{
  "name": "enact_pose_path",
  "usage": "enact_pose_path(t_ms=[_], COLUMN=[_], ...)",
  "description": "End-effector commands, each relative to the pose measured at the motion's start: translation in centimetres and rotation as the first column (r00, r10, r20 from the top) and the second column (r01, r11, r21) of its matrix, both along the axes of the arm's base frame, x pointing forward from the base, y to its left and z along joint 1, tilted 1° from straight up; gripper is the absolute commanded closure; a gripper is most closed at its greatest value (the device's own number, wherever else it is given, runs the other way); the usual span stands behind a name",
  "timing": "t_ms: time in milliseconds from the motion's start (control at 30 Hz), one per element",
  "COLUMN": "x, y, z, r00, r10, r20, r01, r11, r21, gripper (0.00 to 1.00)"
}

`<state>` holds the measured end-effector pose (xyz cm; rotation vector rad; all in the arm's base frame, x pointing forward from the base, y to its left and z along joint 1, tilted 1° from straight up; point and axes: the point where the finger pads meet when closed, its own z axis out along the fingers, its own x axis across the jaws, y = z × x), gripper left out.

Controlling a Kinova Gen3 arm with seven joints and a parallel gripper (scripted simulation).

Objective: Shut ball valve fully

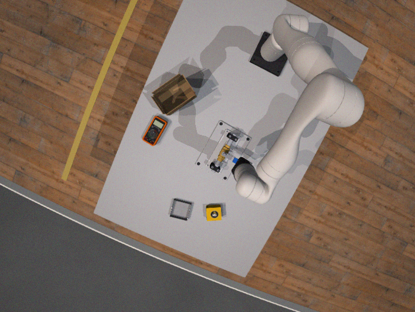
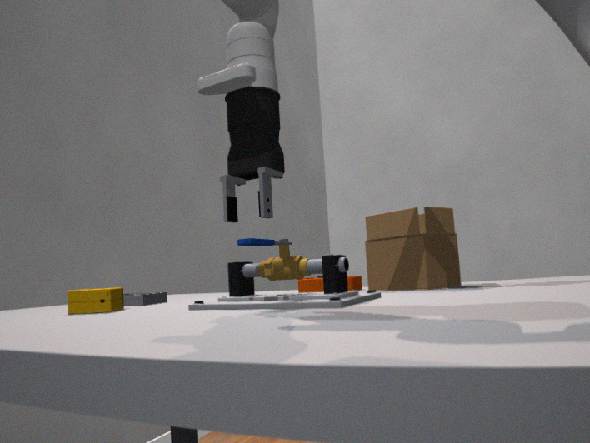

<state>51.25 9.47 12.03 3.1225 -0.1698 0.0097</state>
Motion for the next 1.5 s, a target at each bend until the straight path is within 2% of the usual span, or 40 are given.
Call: enact_pose_path(t_ms=[0,433,800,833,1467], x=[0.1,0.0,0.0,0.0,0.0], y=[0.0,0.1,0.1,0.1,0.1], z=[0.9,3.5,4.0,4.0,4.0], r00=[1.000,1.000,1.000,1.000,1.000], r10=[0.000,0.000,0.000,0.000,0.000], r20=[0.002,0.002,0.002,0.002,0.002], r01=[0.000,0.000,0.000,0.000,0.000], r11=[1.000,1.000,1.000,1.000,1.000], r21=[0.001,0.001,0.001,0.001,0.001], gripper=[0.00,0.00,0.00,1.00,1.00])
